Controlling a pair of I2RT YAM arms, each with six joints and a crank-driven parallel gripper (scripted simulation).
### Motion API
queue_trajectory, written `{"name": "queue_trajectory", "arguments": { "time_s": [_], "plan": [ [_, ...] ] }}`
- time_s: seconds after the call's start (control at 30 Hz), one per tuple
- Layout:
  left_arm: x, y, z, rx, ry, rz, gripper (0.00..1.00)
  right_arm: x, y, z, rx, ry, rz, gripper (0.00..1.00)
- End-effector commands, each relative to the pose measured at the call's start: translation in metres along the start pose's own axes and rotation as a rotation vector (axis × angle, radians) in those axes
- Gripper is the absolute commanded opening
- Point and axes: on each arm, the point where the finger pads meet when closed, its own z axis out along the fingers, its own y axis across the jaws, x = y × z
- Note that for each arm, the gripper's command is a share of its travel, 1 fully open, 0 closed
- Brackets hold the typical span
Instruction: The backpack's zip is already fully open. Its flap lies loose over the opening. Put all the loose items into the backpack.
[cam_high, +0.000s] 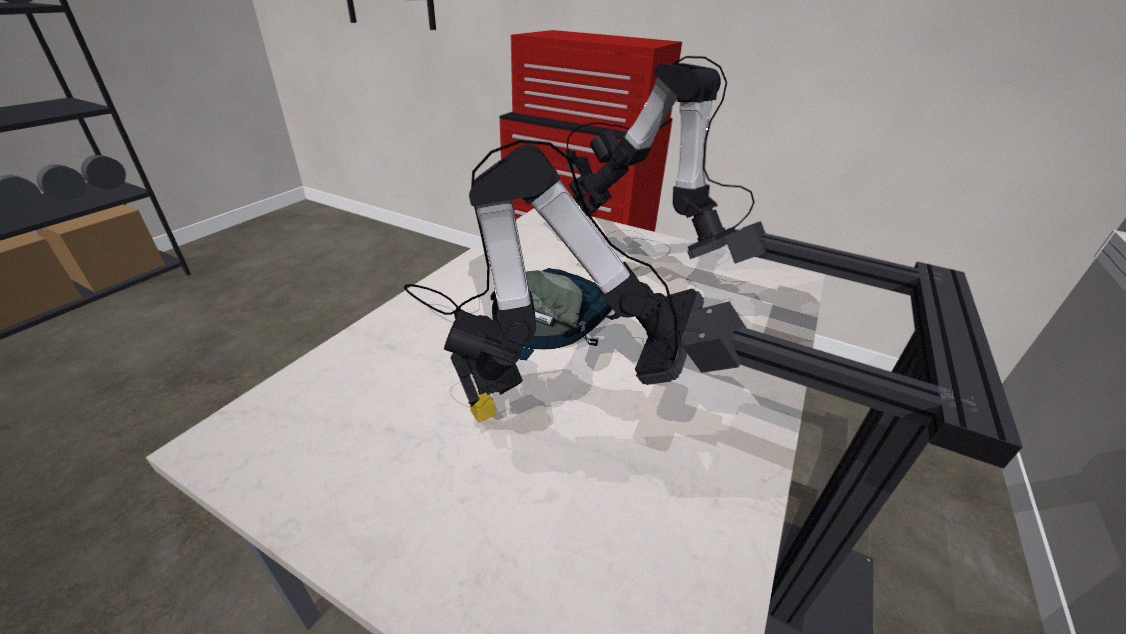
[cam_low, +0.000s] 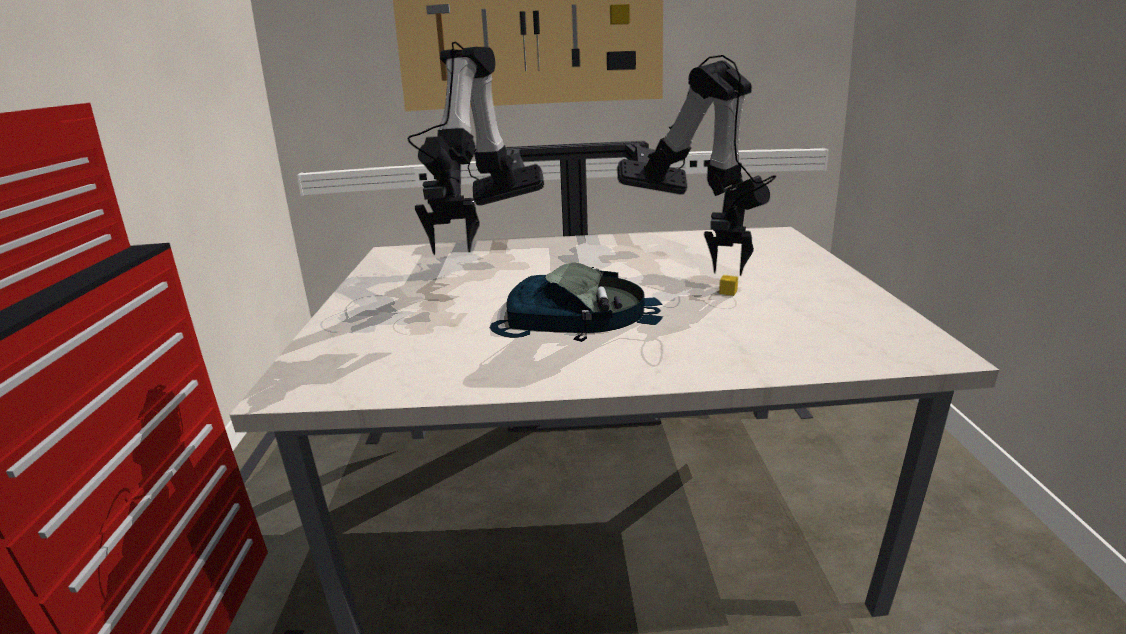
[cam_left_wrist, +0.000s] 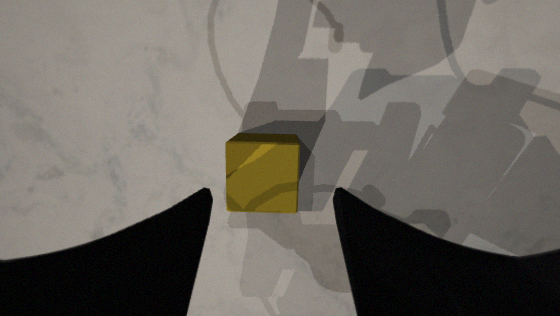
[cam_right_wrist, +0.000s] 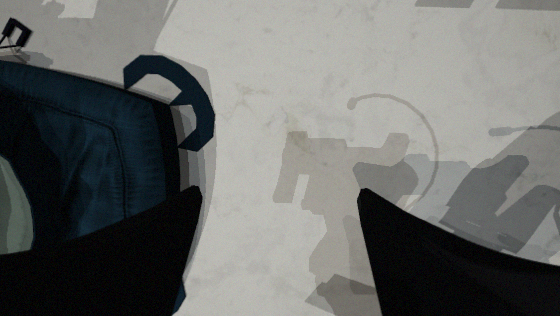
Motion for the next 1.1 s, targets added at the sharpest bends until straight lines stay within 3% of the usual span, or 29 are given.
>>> {"name": "queue_trajectory", "arguments": {
  "time_s": [0.0, 0.2, 0.23, 0.53, 0.57, 0.73, 0.77, 1.0, 1.03, 1.07],
  "plan": [
    [-0.003, 0.014, 0.011, -0.035, -0.024, 0.03, 0.73, -0.007, 0.0, -0.001, 0.0, -0.019, -0.005, 0.9],
    [0.005, 0.015, 0.021, -0.035, -0.023, 0.029, 0.73, -0.007, 0.0, -0.001, 0.0, -0.019, -0.005, 0.9],
    [-0.009, 0.027, 0.016, -0.063, -0.044, 0.065, 0.73, -0.007, 0.0, -0.001, 0.0, -0.019, -0.005, 0.9],
    [-0.007, 0.023, 0.016, -0.049, -0.038, 0.053, 0.73, -0.007, 0.0, -0.001, 0.0, -0.019, -0.005, 0.9],
    [-0.007, 0.023, 0.015, -0.05, -0.038, 0.053, 0.64, -0.007, 0.0, -0.001, 0.0, -0.019, -0.005, 0.9],
    [-0.005, 0.021, 0.015, -0.048, -0.036, 0.051, 0.64, -0.007, 0.0, -0.001, 0.0, -0.019, -0.005, 0.9],
    [-0.005, 0.02, 0.015, -0.047, -0.036, 0.05, 0.55, -0.007, 0.0, -0.001, 0.0, -0.019, -0.005, 0.9],
    [0.003, 0.016, 0.016, -0.034, -0.023, 0.034, 0.55, -0.007, 0.0, -0.001, 0.0, -0.019, -0.005, 0.9],
    [0.003, 0.016, 0.017, -0.033, -0.023, 0.032, 0.46, -0.007, 0.0, -0.001, 0.0, -0.019, -0.005, 0.9],
    [0.003, 0.016, 0.017, -0.033, -0.023, 0.032, 0.46, -0.007, 0.0, -0.001, 0.0, -0.019, -0.005, 0.9]
  ]
}}
